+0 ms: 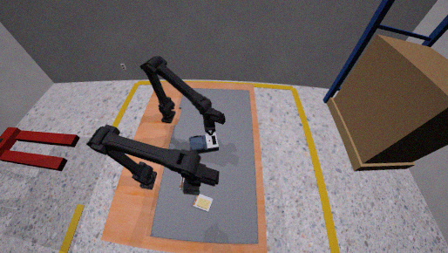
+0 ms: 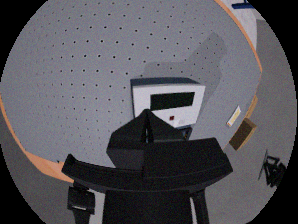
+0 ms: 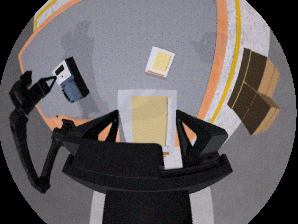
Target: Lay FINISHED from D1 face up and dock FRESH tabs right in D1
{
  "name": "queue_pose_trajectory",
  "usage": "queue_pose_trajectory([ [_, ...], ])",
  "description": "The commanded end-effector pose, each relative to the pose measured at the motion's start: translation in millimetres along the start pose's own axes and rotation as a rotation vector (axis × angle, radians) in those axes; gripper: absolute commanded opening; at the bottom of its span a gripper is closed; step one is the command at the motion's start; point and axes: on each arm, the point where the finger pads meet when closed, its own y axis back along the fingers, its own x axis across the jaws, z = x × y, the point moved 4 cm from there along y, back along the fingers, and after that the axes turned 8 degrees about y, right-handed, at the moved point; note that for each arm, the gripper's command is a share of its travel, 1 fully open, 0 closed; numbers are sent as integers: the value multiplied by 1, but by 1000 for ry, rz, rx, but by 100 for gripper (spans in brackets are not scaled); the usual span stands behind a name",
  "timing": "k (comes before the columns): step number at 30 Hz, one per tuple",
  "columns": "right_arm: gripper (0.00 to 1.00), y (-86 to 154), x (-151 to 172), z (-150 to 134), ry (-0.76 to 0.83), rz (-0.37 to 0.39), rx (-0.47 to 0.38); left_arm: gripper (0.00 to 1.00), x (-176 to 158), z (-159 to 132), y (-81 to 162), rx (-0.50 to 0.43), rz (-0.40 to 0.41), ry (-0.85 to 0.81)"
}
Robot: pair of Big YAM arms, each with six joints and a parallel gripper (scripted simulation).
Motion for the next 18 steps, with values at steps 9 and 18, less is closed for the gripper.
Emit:
queue_pose_trajectory([
  [9,0,22,-4,4,9,-13,-46,0,17,-10,-28,40,46,9],
  [18,0,22,-4,4,9,-13,-46,0,20,-10,-30,40,46,9],
])
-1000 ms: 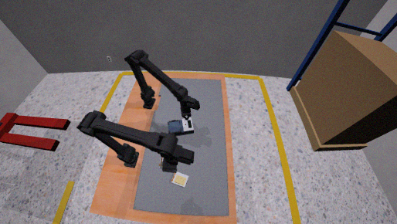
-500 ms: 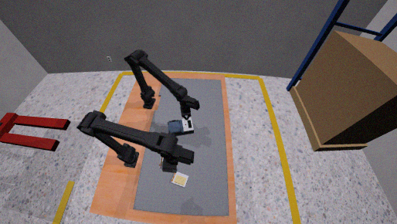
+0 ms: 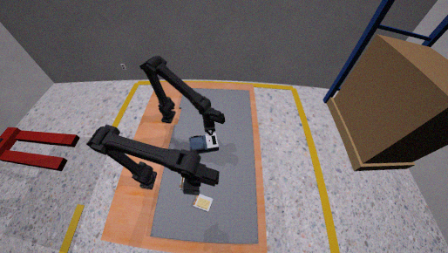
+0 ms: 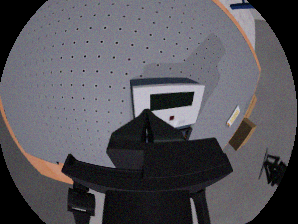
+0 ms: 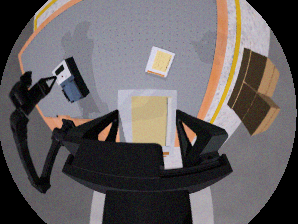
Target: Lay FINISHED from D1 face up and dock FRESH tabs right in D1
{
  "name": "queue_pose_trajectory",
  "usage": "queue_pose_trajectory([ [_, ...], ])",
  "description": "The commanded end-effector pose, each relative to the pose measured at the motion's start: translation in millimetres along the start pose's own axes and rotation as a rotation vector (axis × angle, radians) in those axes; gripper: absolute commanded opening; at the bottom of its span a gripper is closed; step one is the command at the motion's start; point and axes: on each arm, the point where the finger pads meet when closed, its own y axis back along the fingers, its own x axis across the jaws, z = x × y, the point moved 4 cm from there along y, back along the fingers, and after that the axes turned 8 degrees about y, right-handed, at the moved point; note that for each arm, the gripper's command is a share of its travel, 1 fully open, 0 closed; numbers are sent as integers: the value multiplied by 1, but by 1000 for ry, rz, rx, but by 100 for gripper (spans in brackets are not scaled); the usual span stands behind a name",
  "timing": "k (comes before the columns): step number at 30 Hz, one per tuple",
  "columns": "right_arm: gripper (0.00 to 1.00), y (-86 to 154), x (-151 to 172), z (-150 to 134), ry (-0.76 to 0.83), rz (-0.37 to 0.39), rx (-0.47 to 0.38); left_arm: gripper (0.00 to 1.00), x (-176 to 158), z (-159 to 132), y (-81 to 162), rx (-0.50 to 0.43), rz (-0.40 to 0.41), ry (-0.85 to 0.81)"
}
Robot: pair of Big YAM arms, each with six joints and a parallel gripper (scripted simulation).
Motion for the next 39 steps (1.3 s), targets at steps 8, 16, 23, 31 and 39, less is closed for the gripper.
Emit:
queue_pose_trajectory([
  [8,0,22,-4,4,9,-13,-46,0,23,-11,-32,51,58,11],
  [16,0,22,-4,4,9,-13,-46,0,25,-11,-34,51,58,11],
  [23,0,22,-4,4,9,-13,-46,0,26,-11,-35,51,58,11],
  [31,0,22,-4,4,9,-13,-46,0,29,-11,-37,51,58,11],
  [39,0,22,-4,4,9,-13,-46,0,30,-12,-39,51,58,11],
])
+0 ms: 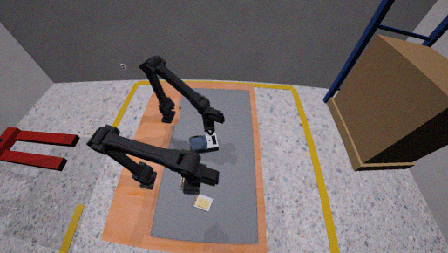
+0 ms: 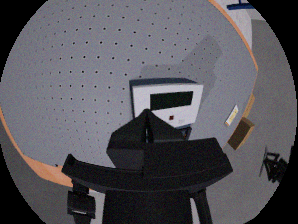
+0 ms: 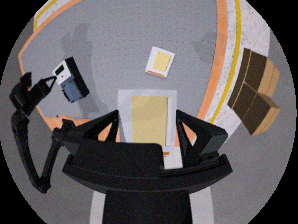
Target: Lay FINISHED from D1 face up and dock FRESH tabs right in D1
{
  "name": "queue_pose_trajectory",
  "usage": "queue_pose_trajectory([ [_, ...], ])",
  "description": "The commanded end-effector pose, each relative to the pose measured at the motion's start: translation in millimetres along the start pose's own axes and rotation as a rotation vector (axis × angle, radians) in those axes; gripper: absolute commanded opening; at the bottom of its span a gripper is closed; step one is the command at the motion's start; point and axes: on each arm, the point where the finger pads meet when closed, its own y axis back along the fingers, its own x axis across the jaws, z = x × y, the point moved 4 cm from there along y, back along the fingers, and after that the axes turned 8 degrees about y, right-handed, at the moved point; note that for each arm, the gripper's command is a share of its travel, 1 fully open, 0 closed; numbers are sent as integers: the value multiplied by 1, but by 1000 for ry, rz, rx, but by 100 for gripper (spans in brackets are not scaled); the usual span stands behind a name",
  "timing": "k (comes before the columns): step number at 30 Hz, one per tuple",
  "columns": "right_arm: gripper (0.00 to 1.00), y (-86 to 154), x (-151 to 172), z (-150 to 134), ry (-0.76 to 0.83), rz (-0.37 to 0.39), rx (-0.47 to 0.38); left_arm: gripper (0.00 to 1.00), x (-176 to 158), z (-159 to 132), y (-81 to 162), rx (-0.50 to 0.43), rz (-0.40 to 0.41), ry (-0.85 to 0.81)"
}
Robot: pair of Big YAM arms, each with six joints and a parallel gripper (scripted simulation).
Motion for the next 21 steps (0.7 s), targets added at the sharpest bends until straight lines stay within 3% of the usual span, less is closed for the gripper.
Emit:
queue_pose_trajectory([
  [1,0,22,-4,4,9,-13,-46,0,30,-12,-39,66,87,12],
  [21,0,22,-4,4,9,-13,-46,0,35,-15,-44,66,87,12],
])
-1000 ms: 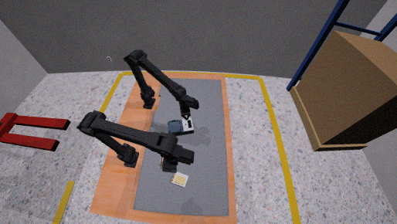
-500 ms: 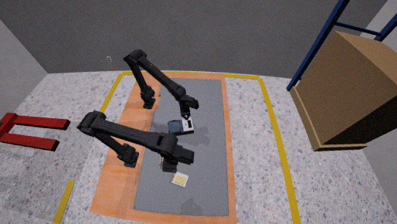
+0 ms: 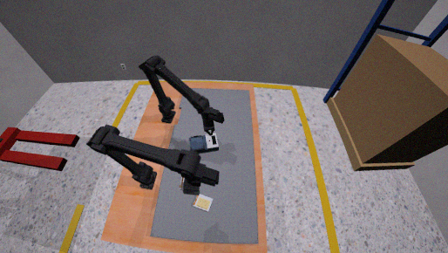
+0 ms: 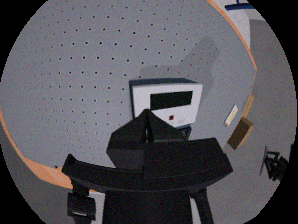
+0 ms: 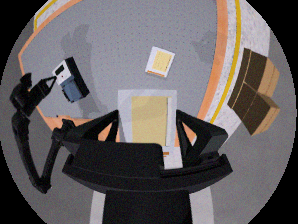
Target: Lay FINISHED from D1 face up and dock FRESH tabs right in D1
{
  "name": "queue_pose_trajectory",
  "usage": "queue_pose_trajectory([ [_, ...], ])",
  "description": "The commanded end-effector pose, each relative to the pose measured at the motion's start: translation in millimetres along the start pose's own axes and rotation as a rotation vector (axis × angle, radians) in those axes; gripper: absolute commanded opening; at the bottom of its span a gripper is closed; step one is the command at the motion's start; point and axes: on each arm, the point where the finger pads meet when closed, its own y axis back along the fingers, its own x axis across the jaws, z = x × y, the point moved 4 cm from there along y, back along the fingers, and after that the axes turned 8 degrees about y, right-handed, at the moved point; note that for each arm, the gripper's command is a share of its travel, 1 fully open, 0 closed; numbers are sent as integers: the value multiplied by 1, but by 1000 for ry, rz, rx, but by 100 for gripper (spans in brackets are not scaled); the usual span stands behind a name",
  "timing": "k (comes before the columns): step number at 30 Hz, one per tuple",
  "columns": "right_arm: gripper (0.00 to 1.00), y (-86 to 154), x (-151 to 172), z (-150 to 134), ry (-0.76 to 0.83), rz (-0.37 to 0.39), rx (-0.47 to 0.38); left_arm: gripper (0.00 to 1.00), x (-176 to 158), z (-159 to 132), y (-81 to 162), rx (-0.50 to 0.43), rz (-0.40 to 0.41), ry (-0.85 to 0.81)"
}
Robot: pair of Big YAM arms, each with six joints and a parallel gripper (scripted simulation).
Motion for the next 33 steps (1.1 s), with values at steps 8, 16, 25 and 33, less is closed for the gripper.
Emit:
queue_pose_trajectory([
  [8,0,22,-4,4,9,-13,-46,0,37,-16,-45,77,101,15],
  [16,0,22,-4,4,9,-13,-46,0,39,-17,-48,77,101,15],
  [25,0,22,-4,4,9,-13,-46,0,41,-19,-49,77,101,15],
  [33,0,22,-4,4,9,-13,-46,0,41,-19,-49,77,101,15],
])
